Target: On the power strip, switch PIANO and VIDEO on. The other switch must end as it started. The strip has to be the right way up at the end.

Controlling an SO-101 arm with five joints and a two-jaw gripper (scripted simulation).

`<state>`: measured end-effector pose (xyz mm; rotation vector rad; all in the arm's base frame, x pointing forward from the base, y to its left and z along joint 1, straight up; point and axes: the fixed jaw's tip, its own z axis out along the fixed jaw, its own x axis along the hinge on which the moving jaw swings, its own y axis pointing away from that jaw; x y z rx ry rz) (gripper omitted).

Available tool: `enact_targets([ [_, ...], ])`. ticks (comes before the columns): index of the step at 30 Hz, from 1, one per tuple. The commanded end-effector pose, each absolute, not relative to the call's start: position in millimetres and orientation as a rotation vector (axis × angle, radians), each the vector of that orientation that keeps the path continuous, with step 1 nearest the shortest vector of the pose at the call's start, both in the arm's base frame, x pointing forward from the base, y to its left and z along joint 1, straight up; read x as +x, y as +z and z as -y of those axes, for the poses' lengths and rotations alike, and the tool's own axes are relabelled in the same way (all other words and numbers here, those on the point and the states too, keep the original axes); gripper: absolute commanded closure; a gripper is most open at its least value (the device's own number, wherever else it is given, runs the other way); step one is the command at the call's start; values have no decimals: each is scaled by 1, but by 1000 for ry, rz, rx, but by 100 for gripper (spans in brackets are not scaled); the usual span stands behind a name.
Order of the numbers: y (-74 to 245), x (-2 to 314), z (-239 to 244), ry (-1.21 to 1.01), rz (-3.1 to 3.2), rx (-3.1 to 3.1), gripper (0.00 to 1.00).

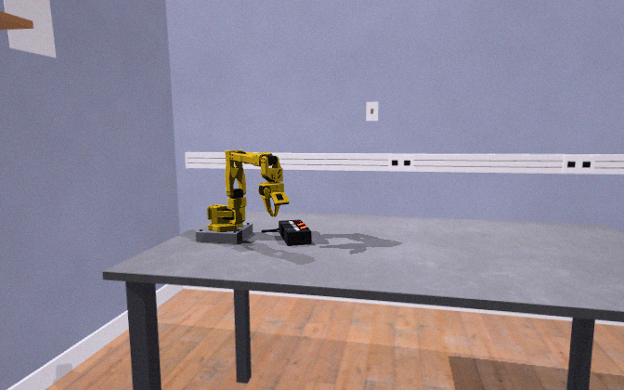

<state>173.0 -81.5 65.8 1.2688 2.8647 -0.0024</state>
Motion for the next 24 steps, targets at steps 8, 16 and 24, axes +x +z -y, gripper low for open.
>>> enact_targets([
  [8, 68, 166, 88, 0, -2636, 1710, 100],
  [16, 69, 163, 93, 0, -2470, 1942, 100],
  [24, 70, 161, 97, 0, -2297, 2143, 100],
])
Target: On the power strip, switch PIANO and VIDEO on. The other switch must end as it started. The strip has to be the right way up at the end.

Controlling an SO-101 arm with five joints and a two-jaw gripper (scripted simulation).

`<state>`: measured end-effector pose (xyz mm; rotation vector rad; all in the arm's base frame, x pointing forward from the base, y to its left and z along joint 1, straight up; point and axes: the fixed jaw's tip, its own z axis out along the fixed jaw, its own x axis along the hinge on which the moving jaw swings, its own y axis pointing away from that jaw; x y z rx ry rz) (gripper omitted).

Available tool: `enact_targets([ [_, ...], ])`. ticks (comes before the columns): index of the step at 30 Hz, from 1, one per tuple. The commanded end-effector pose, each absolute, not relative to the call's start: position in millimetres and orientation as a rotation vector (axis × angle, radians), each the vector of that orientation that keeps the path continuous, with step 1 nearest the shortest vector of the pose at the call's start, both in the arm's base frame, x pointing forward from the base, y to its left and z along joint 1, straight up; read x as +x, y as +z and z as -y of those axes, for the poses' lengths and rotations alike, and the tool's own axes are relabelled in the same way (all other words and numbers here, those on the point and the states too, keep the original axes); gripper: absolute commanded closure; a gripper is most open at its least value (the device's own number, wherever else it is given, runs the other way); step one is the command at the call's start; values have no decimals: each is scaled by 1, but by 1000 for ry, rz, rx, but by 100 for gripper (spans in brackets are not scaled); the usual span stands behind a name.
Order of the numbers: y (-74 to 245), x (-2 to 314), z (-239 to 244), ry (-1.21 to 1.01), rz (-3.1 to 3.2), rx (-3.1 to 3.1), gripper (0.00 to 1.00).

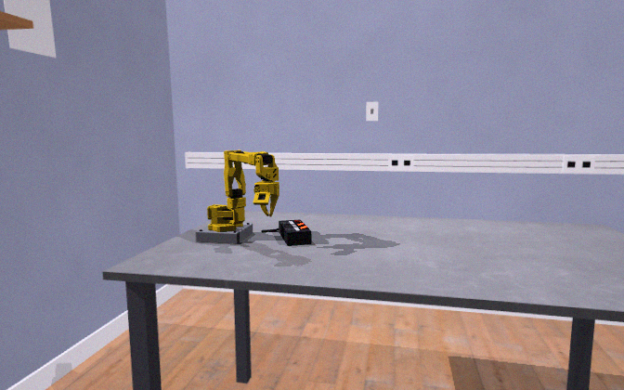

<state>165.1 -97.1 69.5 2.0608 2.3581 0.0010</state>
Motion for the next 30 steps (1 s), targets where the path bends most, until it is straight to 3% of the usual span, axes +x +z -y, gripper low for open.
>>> enact_targets([
  [1, 70, 161, 97, 0, -2297, 2143, 100],
  [30, 72, 155, 104, 0, -1970, 2447, 100],
])
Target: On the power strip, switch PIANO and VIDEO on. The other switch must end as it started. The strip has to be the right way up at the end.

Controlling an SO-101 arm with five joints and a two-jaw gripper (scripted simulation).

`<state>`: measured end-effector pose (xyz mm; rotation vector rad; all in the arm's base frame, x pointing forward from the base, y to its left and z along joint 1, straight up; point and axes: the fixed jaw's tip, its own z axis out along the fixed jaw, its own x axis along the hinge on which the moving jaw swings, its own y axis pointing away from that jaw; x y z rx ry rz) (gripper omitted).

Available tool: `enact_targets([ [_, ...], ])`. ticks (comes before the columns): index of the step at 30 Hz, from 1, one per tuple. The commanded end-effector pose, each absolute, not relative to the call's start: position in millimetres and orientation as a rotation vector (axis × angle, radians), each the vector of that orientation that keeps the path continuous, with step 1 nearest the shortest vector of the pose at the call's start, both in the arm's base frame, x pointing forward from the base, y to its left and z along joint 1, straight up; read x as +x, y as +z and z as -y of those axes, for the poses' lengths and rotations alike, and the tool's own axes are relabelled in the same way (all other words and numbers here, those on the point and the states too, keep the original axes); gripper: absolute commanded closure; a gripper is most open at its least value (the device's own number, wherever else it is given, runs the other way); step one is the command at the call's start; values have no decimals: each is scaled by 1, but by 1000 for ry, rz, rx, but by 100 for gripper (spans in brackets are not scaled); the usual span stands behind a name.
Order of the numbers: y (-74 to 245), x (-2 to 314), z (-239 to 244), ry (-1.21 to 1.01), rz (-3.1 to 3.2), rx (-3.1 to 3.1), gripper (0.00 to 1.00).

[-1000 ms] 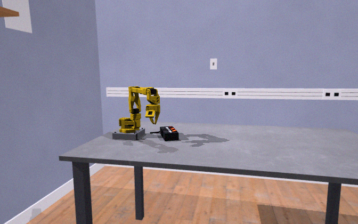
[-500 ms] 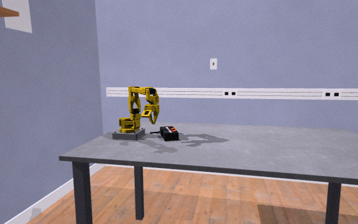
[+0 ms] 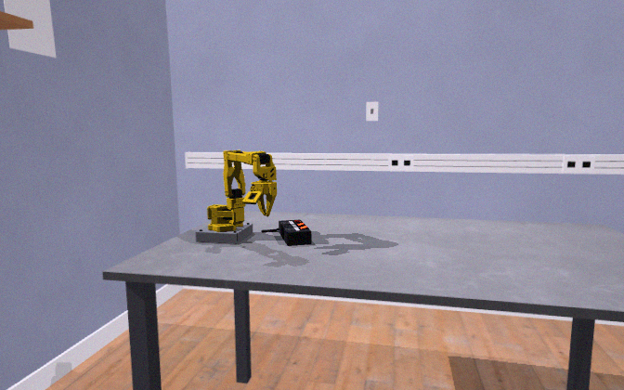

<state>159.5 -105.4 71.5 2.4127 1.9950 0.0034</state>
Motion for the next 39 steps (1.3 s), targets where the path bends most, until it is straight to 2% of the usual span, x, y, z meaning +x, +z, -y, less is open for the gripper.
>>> enact_targets([
  [1, 72, 155, 105, 0, -1965, 2451, 100],
  [39, 72, 155, 105, 0, -1936, 2474, 100],
])
